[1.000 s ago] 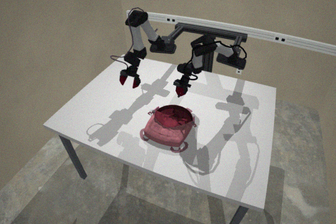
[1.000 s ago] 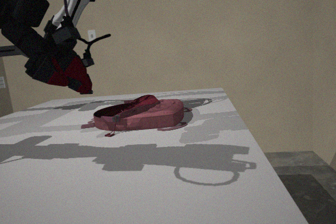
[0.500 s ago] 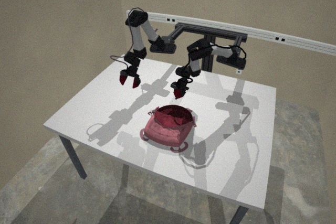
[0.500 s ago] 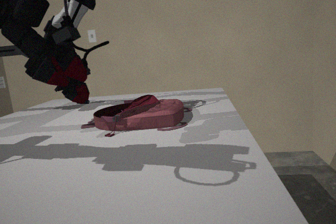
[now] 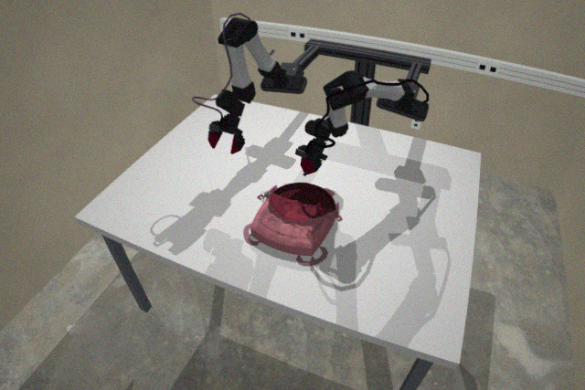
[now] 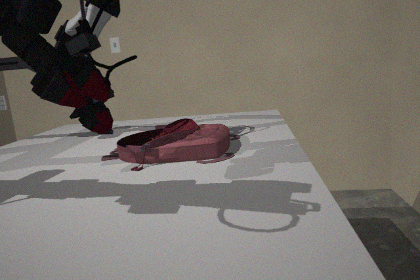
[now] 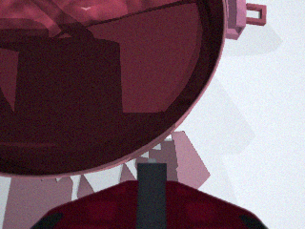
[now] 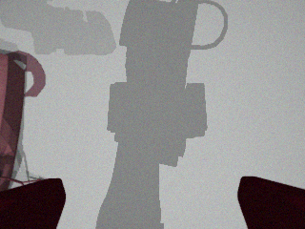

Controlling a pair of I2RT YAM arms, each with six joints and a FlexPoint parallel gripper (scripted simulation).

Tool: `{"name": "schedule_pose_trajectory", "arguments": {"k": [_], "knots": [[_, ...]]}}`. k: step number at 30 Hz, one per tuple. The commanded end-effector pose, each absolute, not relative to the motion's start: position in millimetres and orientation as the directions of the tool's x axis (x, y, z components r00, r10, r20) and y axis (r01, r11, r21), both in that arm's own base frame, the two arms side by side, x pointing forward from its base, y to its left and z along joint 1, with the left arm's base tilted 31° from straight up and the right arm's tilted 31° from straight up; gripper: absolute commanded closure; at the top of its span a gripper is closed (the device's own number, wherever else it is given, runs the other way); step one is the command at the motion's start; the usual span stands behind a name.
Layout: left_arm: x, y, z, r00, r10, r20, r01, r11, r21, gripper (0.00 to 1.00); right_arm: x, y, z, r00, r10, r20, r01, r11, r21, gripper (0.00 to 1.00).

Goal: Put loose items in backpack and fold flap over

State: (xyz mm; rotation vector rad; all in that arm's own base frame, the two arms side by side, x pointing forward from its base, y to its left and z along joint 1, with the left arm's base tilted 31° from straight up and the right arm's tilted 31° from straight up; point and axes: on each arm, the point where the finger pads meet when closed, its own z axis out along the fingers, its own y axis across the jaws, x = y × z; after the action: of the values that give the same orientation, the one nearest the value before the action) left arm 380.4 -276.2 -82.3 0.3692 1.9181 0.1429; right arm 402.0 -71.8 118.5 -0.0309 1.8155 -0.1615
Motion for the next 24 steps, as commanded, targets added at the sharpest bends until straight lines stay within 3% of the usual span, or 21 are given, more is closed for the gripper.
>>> {"name": "schedule_pose_trajectory", "arguments": {"k": [1,24], "knots": [[378.8,-292.3,-60.0,-0.296,0.291,-0.910,0.191,0.951,0.242,0.93,403.0,-72.1,121.6,-0.242,-0.113,-0.964,0.060,0.990,-0.132,0.10],[388.1,-289.7,-55.2,-0.290,0.278,-0.916,0.180,0.956,0.234,0.93,403.0,-72.1,121.6,-0.242,-0.113,-0.964,0.060,0.990,-0.132,0.10]]}}
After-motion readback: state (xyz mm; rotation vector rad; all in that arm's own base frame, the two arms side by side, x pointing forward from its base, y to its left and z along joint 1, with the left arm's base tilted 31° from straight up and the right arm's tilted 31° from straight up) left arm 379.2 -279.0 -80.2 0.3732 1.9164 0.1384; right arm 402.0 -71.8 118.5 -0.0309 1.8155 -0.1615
